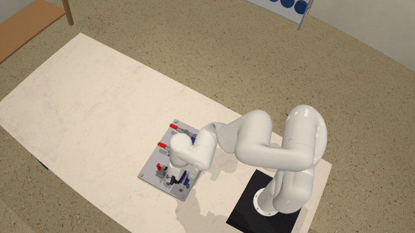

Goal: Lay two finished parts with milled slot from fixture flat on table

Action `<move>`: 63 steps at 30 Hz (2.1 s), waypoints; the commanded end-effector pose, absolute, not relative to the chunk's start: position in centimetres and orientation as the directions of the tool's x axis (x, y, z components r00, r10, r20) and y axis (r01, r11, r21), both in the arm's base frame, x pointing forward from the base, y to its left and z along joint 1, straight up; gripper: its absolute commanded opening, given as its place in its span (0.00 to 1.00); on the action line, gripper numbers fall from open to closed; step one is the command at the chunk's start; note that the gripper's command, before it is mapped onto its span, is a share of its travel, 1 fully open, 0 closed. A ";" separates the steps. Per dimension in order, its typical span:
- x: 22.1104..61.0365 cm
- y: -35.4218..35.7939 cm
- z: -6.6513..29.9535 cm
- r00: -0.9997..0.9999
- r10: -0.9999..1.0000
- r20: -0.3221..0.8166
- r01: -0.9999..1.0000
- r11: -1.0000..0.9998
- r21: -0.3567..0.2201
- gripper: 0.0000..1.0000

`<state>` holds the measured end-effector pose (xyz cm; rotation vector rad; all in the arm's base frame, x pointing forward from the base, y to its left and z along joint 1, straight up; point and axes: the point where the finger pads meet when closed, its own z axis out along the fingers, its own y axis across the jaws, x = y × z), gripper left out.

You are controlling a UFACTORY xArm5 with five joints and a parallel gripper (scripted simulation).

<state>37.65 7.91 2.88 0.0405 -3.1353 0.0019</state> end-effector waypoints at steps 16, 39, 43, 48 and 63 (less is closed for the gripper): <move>37.7 8.8 3.0 -1.000 -0.026 0.003 -0.026 1.000 -0.001 0.00; 37.7 12.2 2.9 -1.000 -0.026 0.003 -0.026 1.000 -0.001 0.00; 37.6 13.1 2.9 -1.000 -0.026 0.004 -0.026 1.000 -0.001 0.00; 37.6 14.4 2.9 -1.000 -0.026 0.004 -0.026 1.000 -0.001 0.00; 37.5 17.4 2.9 -1.000 -0.026 0.004 -0.026 1.000 -0.002 0.00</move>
